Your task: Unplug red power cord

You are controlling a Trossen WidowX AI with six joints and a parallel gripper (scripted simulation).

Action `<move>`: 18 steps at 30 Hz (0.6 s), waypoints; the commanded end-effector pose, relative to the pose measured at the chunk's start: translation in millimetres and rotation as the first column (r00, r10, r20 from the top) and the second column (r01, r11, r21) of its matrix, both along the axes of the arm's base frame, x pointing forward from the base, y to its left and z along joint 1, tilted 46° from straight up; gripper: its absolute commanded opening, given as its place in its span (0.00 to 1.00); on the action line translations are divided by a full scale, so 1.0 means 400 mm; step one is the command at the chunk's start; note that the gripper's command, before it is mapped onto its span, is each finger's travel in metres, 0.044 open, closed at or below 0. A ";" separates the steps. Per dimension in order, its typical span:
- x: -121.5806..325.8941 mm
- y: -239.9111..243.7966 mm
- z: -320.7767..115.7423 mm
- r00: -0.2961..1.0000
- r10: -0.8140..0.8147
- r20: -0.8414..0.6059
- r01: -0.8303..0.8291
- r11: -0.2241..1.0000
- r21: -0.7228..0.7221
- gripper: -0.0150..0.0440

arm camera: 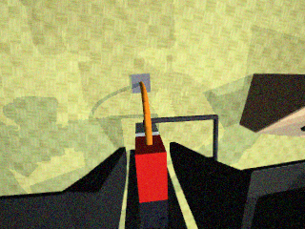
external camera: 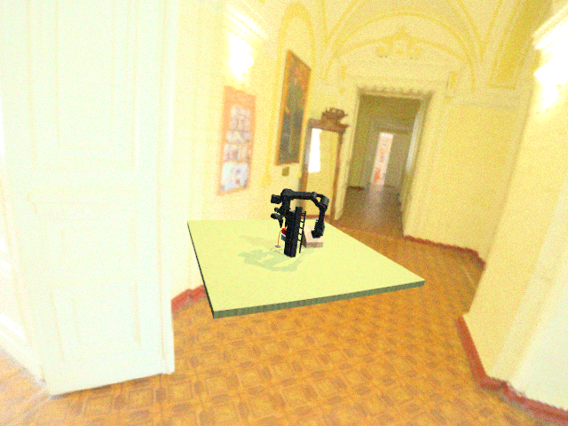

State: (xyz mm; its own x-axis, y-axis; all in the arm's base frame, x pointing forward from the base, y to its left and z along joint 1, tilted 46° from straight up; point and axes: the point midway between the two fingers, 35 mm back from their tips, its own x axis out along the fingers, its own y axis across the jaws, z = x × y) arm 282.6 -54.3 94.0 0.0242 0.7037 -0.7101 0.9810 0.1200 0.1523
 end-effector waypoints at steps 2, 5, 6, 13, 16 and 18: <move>-0.008 0.017 0.013 1.000 -0.004 -0.007 0.004 1.000 0.006 0.53; -0.011 0.026 0.021 1.000 -0.004 -0.007 0.004 1.000 0.007 0.53; -0.012 0.028 0.023 1.000 -0.004 -0.007 0.004 1.000 0.007 0.53; -0.012 0.034 0.021 1.000 -0.004 -0.007 0.004 1.000 0.007 0.53; -0.012 0.041 0.014 1.000 -0.004 -0.007 0.004 1.000 0.007 0.53; -0.012 0.047 0.008 1.000 -0.004 -0.007 0.004 1.000 0.007 0.53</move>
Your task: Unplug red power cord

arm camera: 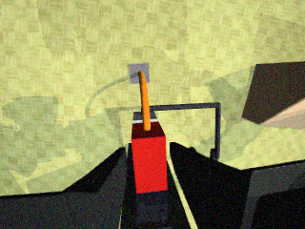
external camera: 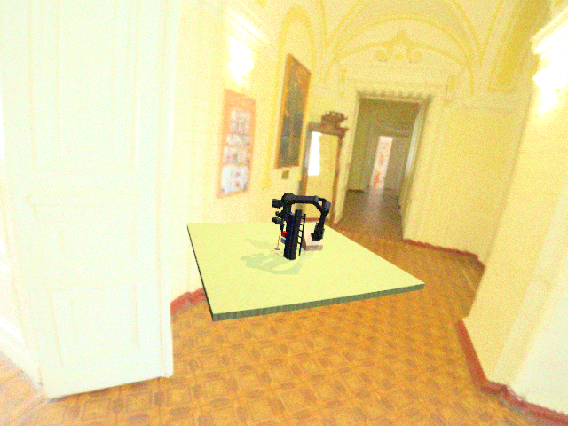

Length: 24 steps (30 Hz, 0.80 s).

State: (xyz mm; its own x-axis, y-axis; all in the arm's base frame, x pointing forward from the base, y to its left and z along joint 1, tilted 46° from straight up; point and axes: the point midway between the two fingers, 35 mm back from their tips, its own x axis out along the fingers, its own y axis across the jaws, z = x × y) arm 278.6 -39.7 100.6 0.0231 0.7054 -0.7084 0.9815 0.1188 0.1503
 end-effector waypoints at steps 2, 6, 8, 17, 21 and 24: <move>-0.002 0.014 -0.012 1.000 -0.003 -0.005 0.003 1.000 0.005 0.53; -0.001 0.009 -0.008 1.000 0.002 -0.002 -0.002 1.000 0.001 0.44; -0.001 0.009 -0.008 1.000 0.002 -0.002 -0.002 1.000 0.001 0.35; 0.000 0.009 -0.008 1.000 0.002 -0.002 -0.002 1.000 0.001 0.25; 0.002 0.002 -0.014 1.000 0.001 -0.002 -0.001 1.000 0.001 0.25; 0.006 -0.006 -0.022 1.000 0.001 -0.002 -0.001 1.000 0.000 0.25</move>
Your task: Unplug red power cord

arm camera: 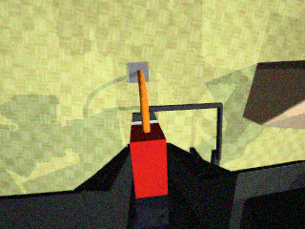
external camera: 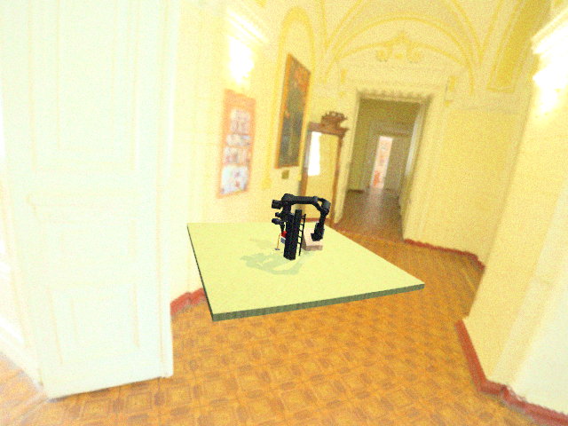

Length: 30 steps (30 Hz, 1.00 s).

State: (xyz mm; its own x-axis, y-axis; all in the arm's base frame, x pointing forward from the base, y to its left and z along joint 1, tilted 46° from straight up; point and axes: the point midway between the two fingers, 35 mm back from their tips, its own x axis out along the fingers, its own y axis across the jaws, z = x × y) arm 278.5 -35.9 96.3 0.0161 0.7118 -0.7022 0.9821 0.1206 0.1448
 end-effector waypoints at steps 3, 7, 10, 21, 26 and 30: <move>0.009 -0.024 -0.019 1.000 -0.003 0.005 0.003 1.000 -0.009 0.25; 0.013 -0.036 -0.029 1.000 -0.003 0.005 0.003 1.000 -0.009 0.25; 0.016 -0.044 -0.036 1.000 -0.003 0.004 0.003 1.000 -0.009 0.25; 0.023 -0.080 -0.062 1.000 -0.004 0.004 0.005 1.000 -0.010 0.25; 0.020 -0.068 -0.061 1.000 -0.006 0.003 0.006 1.000 -0.006 0.39; 0.020 -0.068 -0.061 1.000 -0.006 0.003 0.006 1.000 -0.006 0.57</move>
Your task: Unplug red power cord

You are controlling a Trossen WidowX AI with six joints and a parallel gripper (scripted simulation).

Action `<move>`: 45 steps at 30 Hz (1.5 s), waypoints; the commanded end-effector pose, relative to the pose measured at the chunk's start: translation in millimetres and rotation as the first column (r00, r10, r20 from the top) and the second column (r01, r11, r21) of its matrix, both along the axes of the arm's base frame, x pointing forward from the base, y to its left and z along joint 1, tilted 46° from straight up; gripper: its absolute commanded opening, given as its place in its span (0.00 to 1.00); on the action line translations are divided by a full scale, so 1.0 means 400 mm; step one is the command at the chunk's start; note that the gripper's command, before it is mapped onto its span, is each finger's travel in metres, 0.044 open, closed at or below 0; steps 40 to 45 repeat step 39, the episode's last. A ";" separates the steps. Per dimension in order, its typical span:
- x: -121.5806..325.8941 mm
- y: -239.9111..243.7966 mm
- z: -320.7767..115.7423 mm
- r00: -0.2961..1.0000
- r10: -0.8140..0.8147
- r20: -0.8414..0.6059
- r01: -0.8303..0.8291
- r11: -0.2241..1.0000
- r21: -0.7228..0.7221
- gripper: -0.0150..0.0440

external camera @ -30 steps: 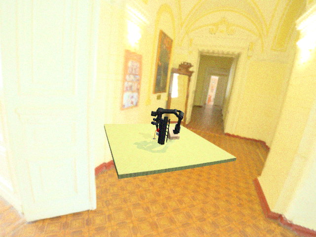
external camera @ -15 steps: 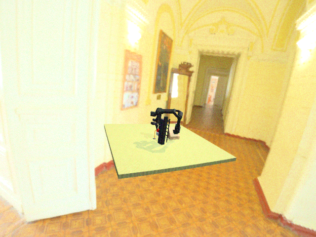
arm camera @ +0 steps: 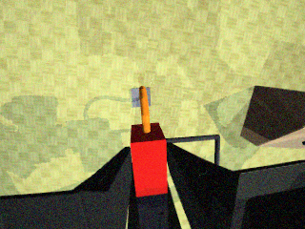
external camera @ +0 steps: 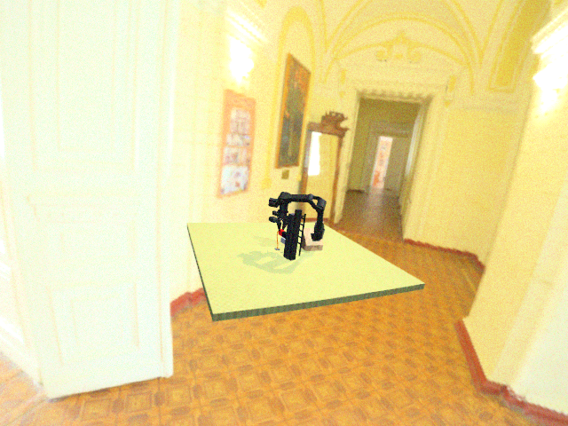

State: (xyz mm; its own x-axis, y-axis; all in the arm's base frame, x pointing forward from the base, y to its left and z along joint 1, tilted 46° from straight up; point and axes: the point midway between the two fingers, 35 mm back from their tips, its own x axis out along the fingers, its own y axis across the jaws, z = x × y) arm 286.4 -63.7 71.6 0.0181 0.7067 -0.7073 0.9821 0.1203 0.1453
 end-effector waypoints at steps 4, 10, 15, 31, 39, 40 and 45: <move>0.000 0.001 0.001 1.000 -0.005 0.001 0.005 1.000 0.001 0.74; 0.013 -0.042 -0.026 1.000 -0.005 0.002 0.005 1.000 -0.001 1.00; 0.027 -0.125 -0.081 1.000 -0.005 0.003 0.005 1.000 -0.002 1.00; 0.027 -0.125 -0.081 1.000 -0.005 0.003 0.005 1.000 -0.002 1.00; 0.027 -0.125 -0.081 1.000 -0.005 0.003 0.005 1.000 -0.002 1.00; 0.027 -0.125 -0.081 1.000 -0.005 0.003 0.005 1.000 -0.002 1.00; 0.027 -0.125 -0.081 1.000 -0.005 0.003 0.005 1.000 -0.002 1.00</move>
